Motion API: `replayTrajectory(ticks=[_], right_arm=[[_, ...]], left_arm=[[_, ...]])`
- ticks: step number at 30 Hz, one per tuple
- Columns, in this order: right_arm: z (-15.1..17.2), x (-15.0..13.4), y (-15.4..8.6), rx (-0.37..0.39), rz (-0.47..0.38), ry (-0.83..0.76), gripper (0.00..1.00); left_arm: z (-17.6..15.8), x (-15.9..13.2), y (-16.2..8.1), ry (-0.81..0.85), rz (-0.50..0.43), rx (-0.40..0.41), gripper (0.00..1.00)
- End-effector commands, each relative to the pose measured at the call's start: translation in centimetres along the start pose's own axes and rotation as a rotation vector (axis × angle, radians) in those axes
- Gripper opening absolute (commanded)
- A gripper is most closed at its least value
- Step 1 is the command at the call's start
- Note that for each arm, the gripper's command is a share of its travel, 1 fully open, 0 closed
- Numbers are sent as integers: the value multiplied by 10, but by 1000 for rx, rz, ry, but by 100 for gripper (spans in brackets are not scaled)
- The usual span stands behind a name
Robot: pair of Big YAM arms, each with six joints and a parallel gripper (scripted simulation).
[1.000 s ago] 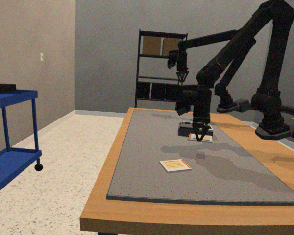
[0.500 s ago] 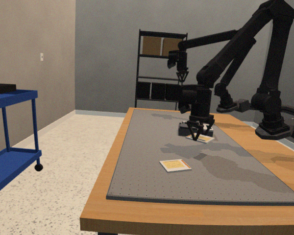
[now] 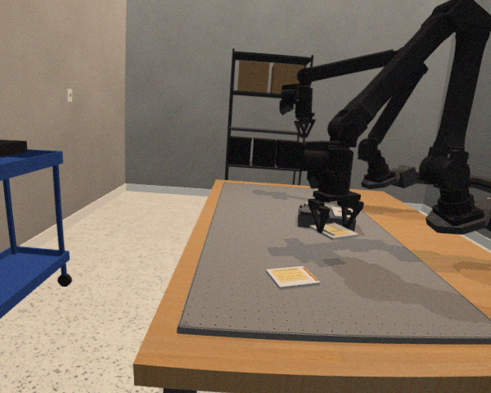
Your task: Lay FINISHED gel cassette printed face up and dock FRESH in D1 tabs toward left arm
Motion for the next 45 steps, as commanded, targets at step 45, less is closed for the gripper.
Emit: replayTrajectory(ticks=[45], right_arm=[[-4, 16, -25, -23, -43, 11, 100]], left_arm=[[17, 8, -9, 624, -16, 81, 0]])
Point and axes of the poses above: on each arm, the point where the finger pads meet when closed, its own y axis out along the fingers, its own z axis across the jaws, x = y × z, the point moved 6 cm from there along -y, back along the fingers, and after that the axes turned 6 degrees about -y, right-handed, at the moved point
